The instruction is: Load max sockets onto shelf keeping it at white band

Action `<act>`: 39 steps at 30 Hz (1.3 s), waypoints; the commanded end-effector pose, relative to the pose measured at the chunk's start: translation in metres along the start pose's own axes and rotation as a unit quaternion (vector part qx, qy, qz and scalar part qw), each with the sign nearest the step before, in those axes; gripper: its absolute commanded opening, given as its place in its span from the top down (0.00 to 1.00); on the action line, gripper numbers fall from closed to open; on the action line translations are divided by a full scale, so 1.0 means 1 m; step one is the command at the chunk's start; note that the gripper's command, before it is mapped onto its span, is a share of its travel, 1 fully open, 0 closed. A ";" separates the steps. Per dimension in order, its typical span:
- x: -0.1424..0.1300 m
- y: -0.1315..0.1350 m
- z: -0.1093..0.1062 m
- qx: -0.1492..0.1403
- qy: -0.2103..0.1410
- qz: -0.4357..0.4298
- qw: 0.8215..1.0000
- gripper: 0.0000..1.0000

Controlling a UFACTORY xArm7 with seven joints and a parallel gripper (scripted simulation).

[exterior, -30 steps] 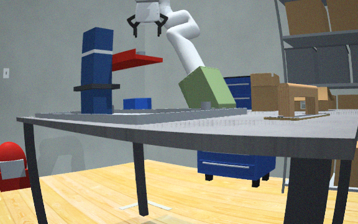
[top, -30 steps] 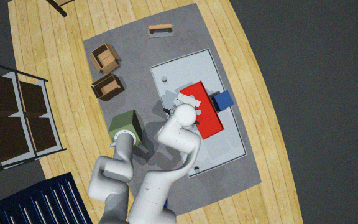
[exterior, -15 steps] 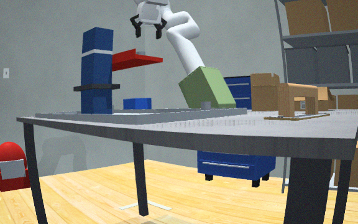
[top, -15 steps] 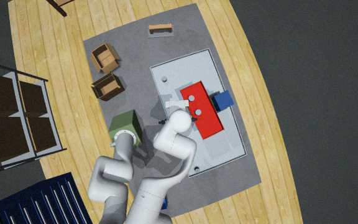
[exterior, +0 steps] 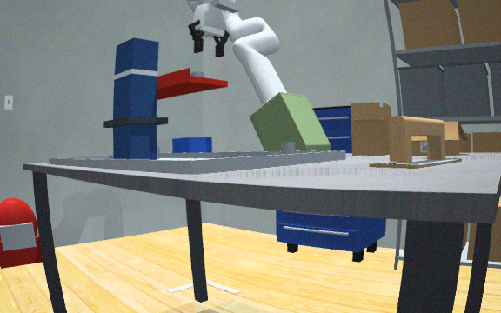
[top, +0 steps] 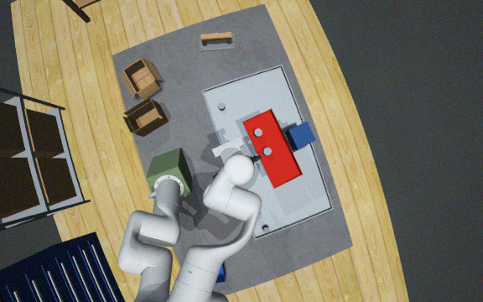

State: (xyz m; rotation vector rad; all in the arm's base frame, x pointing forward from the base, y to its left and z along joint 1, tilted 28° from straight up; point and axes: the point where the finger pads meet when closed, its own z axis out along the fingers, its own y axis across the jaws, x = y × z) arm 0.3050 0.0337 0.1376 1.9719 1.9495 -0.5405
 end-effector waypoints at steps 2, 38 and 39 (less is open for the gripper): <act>0.000 0.000 -0.002 -0.002 0.002 -0.008 1.000 0.00; -0.045 -0.107 -0.222 -0.405 -0.117 -0.251 0.871 0.00; -0.045 -0.107 -0.223 -0.405 -0.117 -0.251 0.871 0.00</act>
